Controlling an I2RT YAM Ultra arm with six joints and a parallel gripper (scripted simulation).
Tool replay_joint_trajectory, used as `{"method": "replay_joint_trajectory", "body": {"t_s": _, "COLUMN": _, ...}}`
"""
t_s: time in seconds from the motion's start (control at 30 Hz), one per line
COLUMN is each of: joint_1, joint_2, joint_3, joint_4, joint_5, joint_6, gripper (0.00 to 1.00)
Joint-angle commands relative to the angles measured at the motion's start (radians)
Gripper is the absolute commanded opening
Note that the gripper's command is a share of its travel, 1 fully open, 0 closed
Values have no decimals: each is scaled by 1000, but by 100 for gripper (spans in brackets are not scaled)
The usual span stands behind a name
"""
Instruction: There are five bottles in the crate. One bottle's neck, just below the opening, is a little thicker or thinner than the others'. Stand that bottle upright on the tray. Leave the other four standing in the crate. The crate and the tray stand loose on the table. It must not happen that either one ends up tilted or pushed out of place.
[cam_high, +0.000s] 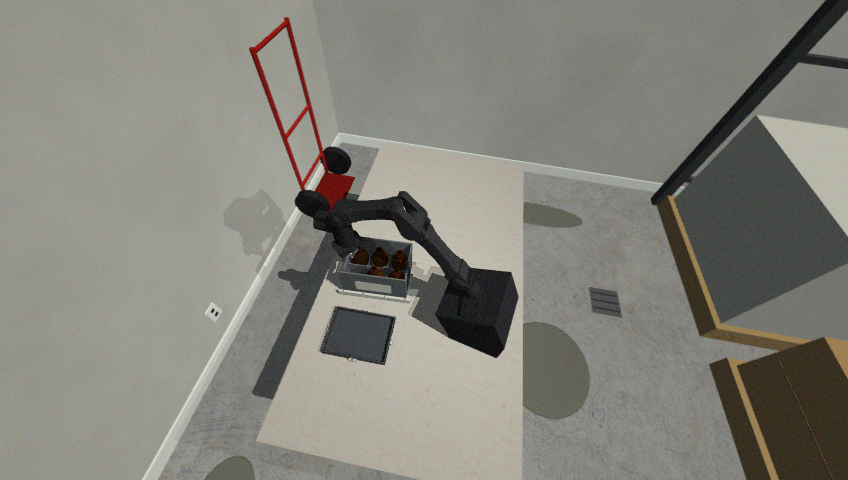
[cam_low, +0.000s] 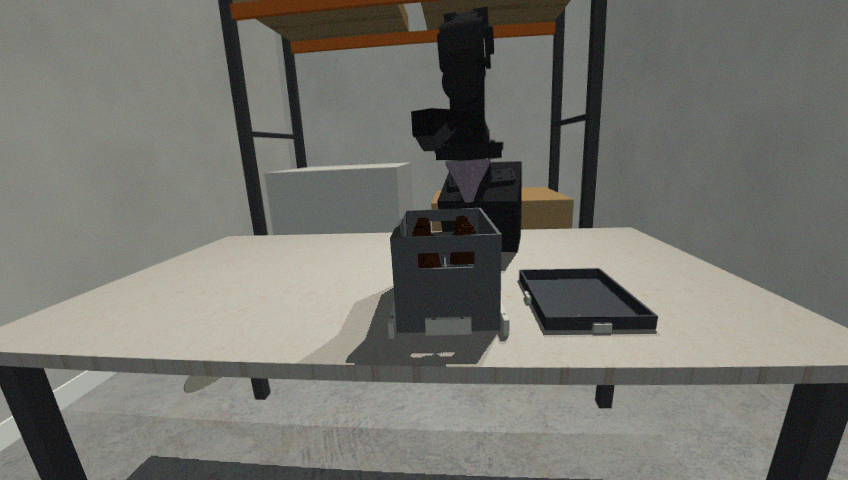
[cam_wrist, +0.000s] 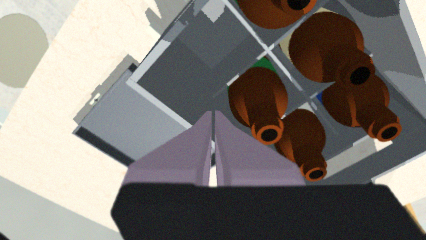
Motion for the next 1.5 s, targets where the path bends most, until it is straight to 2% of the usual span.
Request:
{"method": "replay_joint_trajectory", "body": {"t_s": 0.0, "joint_1": 9, "joint_2": -22, "joint_3": 30, "joint_4": 4, "joint_5": 10, "joint_6": 7, "gripper": 0}}
{"method": "replay_joint_trajectory", "body": {"t_s": 1.33, "joint_1": 8, "joint_2": -24, "joint_3": 30, "joint_4": 5, "joint_5": 10, "joint_6": 6, "gripper": 0}}
{"method": "replay_joint_trajectory", "body": {"t_s": 1.47, "joint_1": -37, "joint_2": -58, "joint_3": -55, "joint_4": 26, "joint_5": -13, "joint_6": -31, "gripper": 0}}
